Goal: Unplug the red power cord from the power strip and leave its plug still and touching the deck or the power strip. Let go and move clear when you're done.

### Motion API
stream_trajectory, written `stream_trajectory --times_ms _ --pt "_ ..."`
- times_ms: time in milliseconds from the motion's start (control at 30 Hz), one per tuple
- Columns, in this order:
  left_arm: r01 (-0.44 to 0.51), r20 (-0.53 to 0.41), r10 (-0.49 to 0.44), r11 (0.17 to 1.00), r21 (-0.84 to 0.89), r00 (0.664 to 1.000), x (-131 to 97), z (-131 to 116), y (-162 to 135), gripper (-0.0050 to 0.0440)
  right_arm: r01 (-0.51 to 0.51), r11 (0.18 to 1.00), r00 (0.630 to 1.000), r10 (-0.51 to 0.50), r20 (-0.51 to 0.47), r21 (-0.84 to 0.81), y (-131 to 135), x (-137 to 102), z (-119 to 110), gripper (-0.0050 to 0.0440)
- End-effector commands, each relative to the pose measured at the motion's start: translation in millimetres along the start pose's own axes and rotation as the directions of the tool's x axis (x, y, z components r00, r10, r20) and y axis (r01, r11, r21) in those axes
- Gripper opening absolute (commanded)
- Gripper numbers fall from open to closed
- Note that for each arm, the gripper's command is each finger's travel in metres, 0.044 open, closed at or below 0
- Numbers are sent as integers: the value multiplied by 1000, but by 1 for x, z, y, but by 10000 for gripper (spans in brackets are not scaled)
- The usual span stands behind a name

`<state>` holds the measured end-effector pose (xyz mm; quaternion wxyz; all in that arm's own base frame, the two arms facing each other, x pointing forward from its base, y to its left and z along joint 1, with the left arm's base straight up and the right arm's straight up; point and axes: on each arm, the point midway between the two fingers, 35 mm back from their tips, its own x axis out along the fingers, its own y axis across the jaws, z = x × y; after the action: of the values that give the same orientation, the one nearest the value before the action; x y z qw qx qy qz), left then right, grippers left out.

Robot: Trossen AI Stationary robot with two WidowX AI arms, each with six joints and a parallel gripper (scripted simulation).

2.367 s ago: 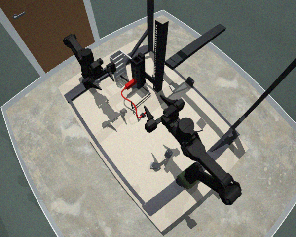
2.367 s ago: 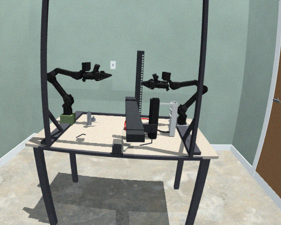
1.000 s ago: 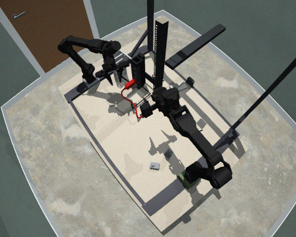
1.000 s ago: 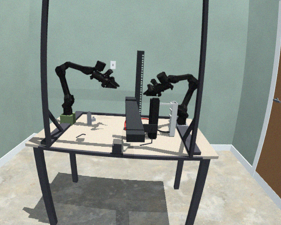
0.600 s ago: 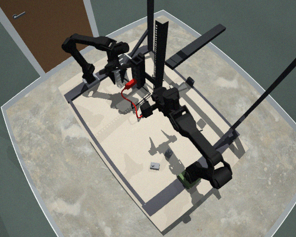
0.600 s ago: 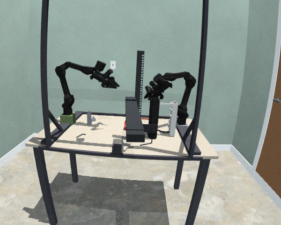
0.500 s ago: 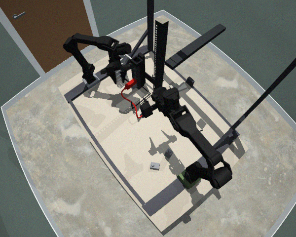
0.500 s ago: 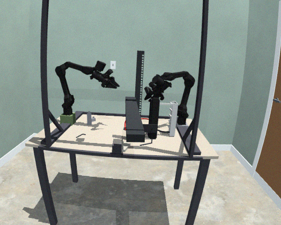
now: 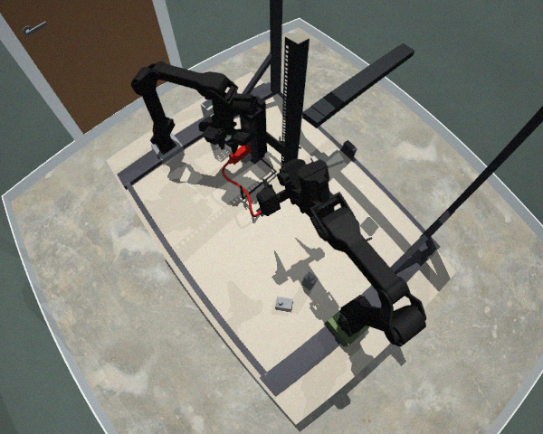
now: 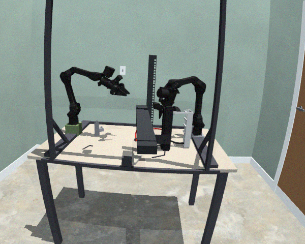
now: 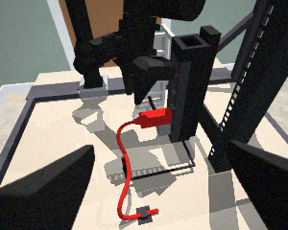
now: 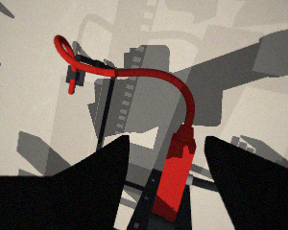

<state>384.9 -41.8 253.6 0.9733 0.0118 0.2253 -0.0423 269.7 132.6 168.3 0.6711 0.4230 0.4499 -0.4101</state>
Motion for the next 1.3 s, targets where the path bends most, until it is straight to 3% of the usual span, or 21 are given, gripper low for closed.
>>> stream_trajectory --times_ms 0,200,367,700,1267 --pt "-4 22 4 1000 -7 1000 -5 9 1 400 117 986 985 -100 -139 119 1 10 -14 220" --pt "-4 22 4 1000 -7 1000 -5 9 1 400 234 955 953 -189 -238 181 -8 31 -27 220" --pt "-4 22 4 1000 -7 1000 -5 9 1 400 242 953 951 -195 -242 183 -9 38 -30 210" --pt "-4 22 4 1000 -7 1000 -5 9 1 400 240 954 951 -195 -240 178 -15 75 -39 170" --pt "-4 22 4 1000 -7 1000 -5 9 1 400 224 957 954 -177 -244 182 -15 73 -39 71"
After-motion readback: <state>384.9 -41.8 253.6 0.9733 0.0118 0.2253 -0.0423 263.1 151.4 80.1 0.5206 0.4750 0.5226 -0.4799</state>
